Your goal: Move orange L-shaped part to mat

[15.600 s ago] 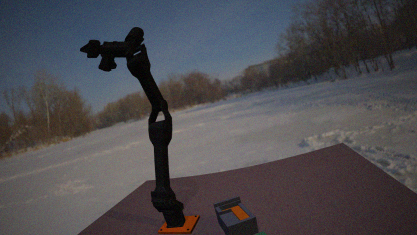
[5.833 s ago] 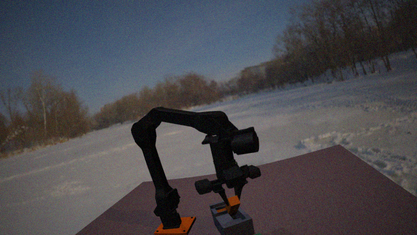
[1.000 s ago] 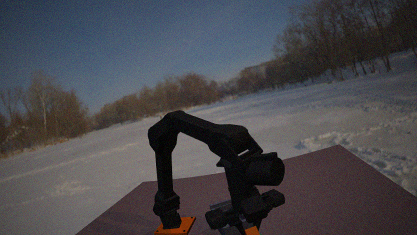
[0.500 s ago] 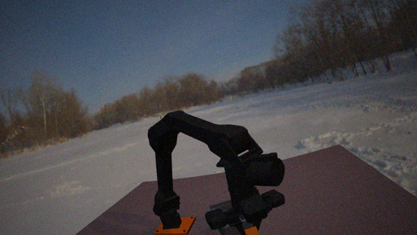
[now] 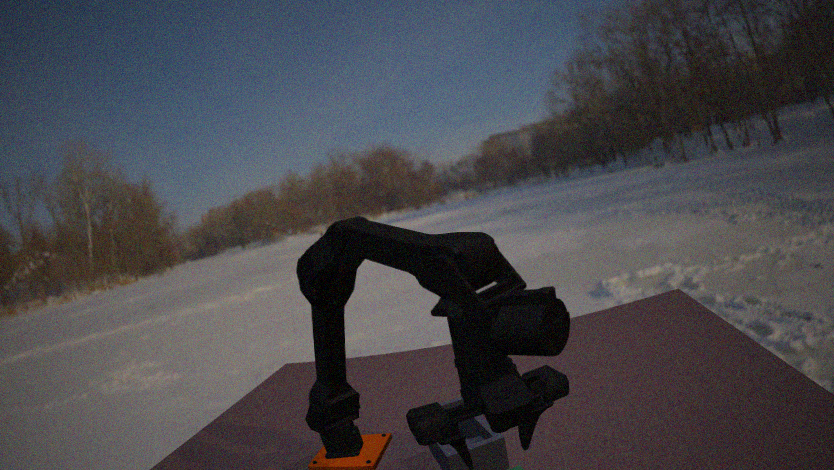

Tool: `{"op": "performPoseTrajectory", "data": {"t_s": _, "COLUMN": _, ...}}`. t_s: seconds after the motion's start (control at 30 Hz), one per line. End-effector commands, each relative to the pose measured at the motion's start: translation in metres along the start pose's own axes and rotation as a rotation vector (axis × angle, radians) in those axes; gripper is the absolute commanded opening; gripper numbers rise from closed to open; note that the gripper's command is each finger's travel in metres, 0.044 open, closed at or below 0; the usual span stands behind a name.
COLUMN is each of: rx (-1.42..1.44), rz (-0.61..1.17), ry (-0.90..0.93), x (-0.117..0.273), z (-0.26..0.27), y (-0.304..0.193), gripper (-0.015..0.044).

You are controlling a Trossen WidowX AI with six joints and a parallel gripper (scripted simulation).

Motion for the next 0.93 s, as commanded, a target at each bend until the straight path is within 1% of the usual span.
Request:
{"op": "performPoseTrajectory", "data": {"t_s": 0.0, "rx": 0.003, "rz": -0.015, "ry": 0.007, "x": 0.037, "z": 0.001, "y": 0.001, "gripper": 0.0400}}
{"op": "performPoseTrajectory", "data": {"t_s": 0.07, "rx": 0.004, "rz": -0.015, "ry": 0.007, "x": 0.058, "z": 0.000, "y": -0.001, "gripper": 0.0400}}
{"op": "performPoseTrajectory", "data": {"t_s": 0.13, "rx": 0.005, "rz": -0.015, "ry": 0.007, "x": 0.066, "z": -0.001, "y": -0.002, "gripper": 0.0400}}
{"op": "performPoseTrajectory", "data": {"t_s": 0.9, "rx": 0.000, "rz": -0.030, "ry": 0.013, "x": 0.061, "z": -0.001, "y": -0.001, "gripper": 0.0400}}
Point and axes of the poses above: the point midway between the two fingers, 35 mm back from their tips, its own x axis back along the fingers, its own z axis across the jaws, y = z × x, the point moved 5 cm from there along x, back along the fingers, and after that the axes turned 8 degrees about x, right-handed, at the moved point
